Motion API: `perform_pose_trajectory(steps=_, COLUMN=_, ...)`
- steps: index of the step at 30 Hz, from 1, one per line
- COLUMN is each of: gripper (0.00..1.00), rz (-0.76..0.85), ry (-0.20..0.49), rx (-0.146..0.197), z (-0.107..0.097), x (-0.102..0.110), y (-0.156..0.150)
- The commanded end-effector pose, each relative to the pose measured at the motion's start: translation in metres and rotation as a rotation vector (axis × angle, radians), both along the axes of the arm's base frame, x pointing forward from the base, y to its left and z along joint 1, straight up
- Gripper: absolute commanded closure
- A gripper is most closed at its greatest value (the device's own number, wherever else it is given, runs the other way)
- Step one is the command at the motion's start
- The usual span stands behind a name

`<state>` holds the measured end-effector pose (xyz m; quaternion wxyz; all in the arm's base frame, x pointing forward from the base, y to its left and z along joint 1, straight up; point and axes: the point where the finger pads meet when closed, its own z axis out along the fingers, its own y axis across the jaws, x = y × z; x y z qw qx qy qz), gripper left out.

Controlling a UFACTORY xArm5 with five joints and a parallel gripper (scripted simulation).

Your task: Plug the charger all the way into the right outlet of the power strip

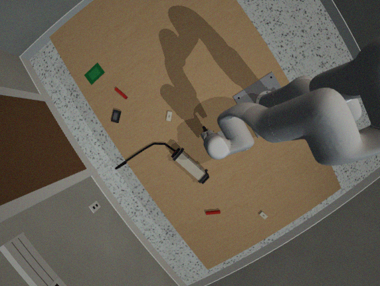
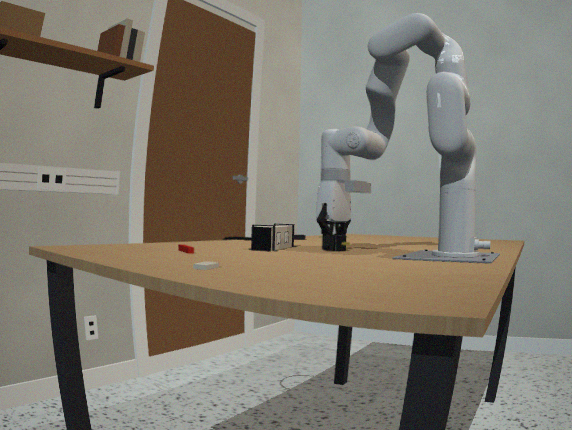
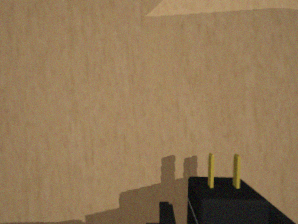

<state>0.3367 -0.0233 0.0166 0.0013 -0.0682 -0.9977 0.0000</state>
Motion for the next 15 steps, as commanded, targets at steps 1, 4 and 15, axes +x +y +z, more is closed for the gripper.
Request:
perform_pose_trajectory(steps=1, gripper=0.47, rz=0.0, ry=-0.003, rx=0.0, z=0.0007, x=0.0012, y=-0.0001)
perform_pose_trajectory(steps=4, gripper=1.0, rz=0.0, ry=-0.003, rx=0.0, z=0.0007, x=0.0012, y=-0.0001)
perform_pose_trajectory(steps=15, gripper=1.0, rz=0.0, ry=-0.003, rx=0.0, z=0.0007, x=0.0012, y=-0.0001)
